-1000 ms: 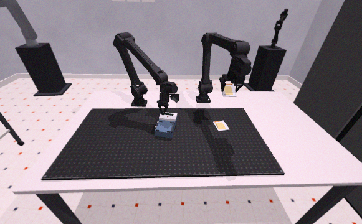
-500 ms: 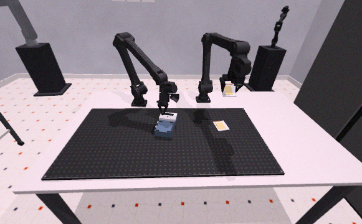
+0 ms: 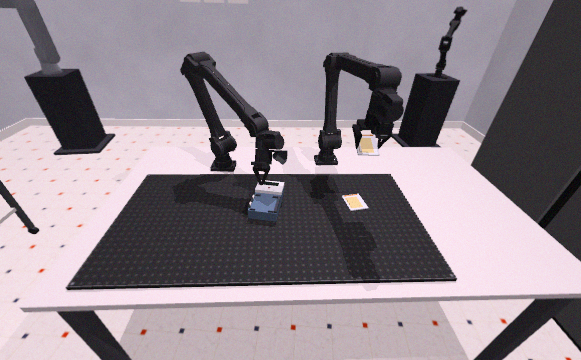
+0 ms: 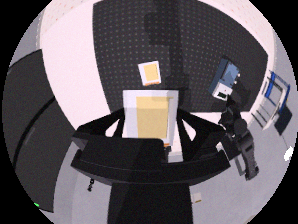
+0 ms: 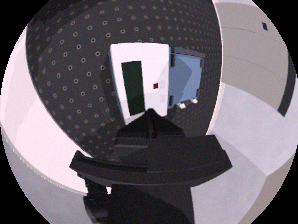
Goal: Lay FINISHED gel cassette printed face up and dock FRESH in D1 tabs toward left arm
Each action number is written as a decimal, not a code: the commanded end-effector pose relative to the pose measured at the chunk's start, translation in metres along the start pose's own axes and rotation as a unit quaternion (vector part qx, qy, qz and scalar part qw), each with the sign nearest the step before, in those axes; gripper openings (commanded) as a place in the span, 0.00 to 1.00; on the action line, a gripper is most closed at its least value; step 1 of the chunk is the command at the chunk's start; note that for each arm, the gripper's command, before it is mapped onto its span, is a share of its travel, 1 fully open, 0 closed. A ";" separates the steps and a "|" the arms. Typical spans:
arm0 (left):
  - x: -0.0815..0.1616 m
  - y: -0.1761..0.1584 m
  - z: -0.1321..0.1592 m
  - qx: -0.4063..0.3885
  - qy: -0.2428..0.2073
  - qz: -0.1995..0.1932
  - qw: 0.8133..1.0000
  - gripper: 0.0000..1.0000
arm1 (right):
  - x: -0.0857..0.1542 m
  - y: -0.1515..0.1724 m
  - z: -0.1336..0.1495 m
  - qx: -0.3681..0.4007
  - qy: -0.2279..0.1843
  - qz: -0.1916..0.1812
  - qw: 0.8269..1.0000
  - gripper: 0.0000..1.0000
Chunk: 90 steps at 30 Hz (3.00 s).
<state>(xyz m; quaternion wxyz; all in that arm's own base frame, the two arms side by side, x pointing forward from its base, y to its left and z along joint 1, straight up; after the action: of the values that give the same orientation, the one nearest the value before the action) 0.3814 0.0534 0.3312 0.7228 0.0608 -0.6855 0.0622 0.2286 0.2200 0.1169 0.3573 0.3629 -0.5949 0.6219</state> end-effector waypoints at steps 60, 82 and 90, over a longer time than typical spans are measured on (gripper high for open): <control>0.030 0.002 -0.005 -0.001 -0.030 0.003 1.000 0.00 | -0.039 0.054 0.023 0.018 0.027 -0.041 0.999 0.00; 0.030 0.002 -0.005 -0.001 -0.030 0.003 1.000 0.00 | -0.042 0.060 0.026 0.018 0.027 -0.041 0.999 0.00; 0.030 0.002 -0.005 -0.001 -0.030 0.003 1.000 0.00 | -0.042 0.060 0.027 0.018 0.027 -0.041 0.999 0.00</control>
<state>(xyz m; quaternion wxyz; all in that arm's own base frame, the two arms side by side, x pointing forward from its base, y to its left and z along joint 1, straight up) 0.3814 0.0534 0.3312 0.7228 0.0608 -0.6855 0.0622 0.2263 0.2177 0.1160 0.3332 0.3547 -0.6211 0.6143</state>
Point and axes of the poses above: on each arm, the point where the finger pads meet when closed, its own x axis back along the fingers, its own y axis across the jaws, z = x × y, the point moved 4 cm from there along x, back along the fingers, and after that the axes turned 12 degrees about x, right-handed, at the moved point
